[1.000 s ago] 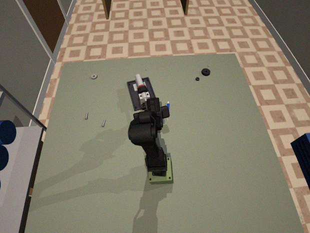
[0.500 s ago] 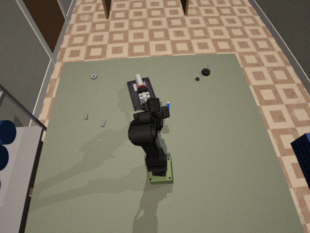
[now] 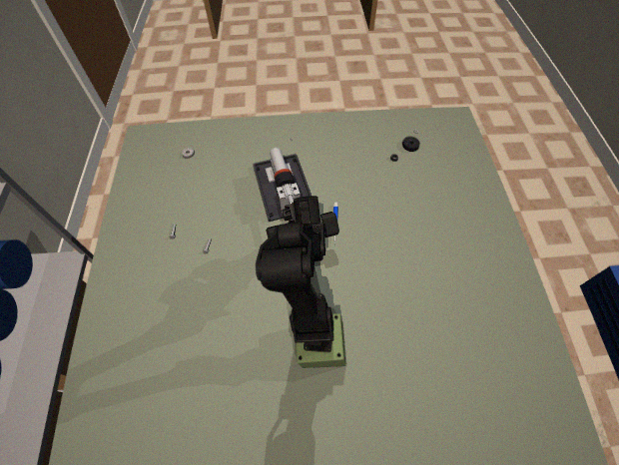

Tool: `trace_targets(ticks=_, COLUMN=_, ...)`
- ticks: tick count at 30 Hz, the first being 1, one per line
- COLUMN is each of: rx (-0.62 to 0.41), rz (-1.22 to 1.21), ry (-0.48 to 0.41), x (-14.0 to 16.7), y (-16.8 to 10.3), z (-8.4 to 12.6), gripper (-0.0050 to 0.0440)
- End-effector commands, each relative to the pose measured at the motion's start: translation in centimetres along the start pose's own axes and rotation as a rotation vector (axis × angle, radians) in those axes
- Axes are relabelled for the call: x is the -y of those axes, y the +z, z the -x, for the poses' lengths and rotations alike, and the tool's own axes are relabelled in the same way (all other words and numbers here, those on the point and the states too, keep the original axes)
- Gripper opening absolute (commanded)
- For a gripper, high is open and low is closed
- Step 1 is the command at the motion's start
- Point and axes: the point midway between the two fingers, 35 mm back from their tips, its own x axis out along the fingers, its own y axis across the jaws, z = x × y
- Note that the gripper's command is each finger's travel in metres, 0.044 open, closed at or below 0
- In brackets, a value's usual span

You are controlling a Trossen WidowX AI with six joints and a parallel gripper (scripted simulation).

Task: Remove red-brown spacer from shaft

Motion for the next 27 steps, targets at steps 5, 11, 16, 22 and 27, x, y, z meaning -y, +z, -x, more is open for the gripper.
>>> trace_targets(ticks=5, rx=0.027, rz=0.01, ry=-0.003, x=0.1, y=0.68, z=0.43, gripper=-0.005)
trace_targets(ticks=11, rx=0.027, rz=0.01, ry=-0.003, x=0.1, y=0.65, z=0.47, gripper=-0.005)
trace_targets(ticks=16, rx=0.027, rz=0.01, ry=-0.003, x=0.1, y=0.61, z=0.51, gripper=-0.005)
trace_targets(ticks=22, rx=0.027, rz=0.01, ry=-0.003, x=0.1, y=0.57, z=0.53, gripper=-0.005)
trace_targets(ticks=27, rx=0.027, rz=0.01, ry=-0.003, x=0.1, y=0.55, z=0.57, gripper=-0.005)
